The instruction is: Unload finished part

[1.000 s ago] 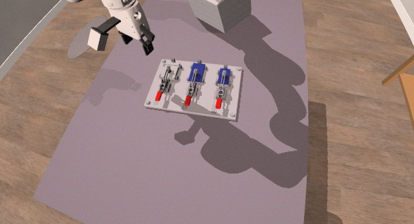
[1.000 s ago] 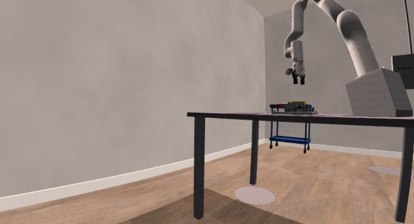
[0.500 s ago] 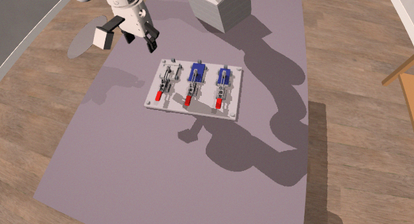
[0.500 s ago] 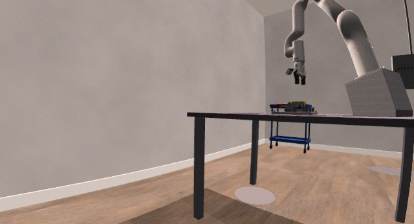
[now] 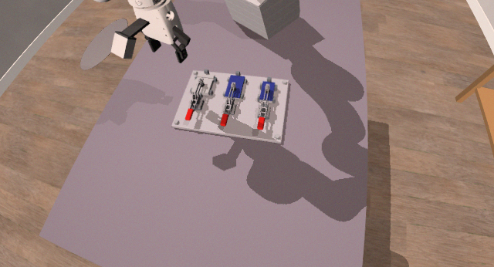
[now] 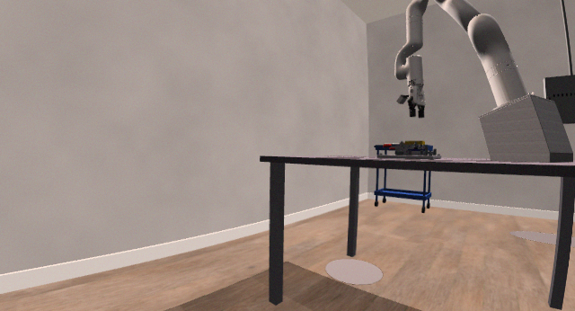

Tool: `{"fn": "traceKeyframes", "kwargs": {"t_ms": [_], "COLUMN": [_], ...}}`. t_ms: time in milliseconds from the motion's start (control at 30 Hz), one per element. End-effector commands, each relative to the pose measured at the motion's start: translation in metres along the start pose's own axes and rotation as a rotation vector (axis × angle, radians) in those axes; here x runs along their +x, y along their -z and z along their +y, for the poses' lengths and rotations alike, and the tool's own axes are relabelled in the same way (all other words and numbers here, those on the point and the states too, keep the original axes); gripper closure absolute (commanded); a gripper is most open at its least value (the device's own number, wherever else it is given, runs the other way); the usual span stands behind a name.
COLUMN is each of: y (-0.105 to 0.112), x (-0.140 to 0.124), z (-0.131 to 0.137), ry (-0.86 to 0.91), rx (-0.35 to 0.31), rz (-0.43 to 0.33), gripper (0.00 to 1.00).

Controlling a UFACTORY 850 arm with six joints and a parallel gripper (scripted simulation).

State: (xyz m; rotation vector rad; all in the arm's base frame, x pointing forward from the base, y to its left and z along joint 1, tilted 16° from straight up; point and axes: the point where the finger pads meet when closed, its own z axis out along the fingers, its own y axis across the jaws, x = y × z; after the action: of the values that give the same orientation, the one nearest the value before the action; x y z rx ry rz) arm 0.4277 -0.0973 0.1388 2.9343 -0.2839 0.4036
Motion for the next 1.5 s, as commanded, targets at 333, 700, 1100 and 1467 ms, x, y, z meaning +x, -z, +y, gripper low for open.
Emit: {"fn": "traceKeyframes", "kwargs": {"t_ms": [333,700,1100,1467], "y": [-0.001,-0.001,-0.001,-0.003], "x": [-0.011,-0.011,-0.011,-0.028], "z": [-0.004,-0.004,-0.004,-0.01], "ry": [0.07,0.07,0.07,0.162], "rx": [0.01,0.01,0.01,0.028], "rz": [0.003,0.003,0.003,0.0], "gripper": [0.0,0.0,0.0,0.0]}}
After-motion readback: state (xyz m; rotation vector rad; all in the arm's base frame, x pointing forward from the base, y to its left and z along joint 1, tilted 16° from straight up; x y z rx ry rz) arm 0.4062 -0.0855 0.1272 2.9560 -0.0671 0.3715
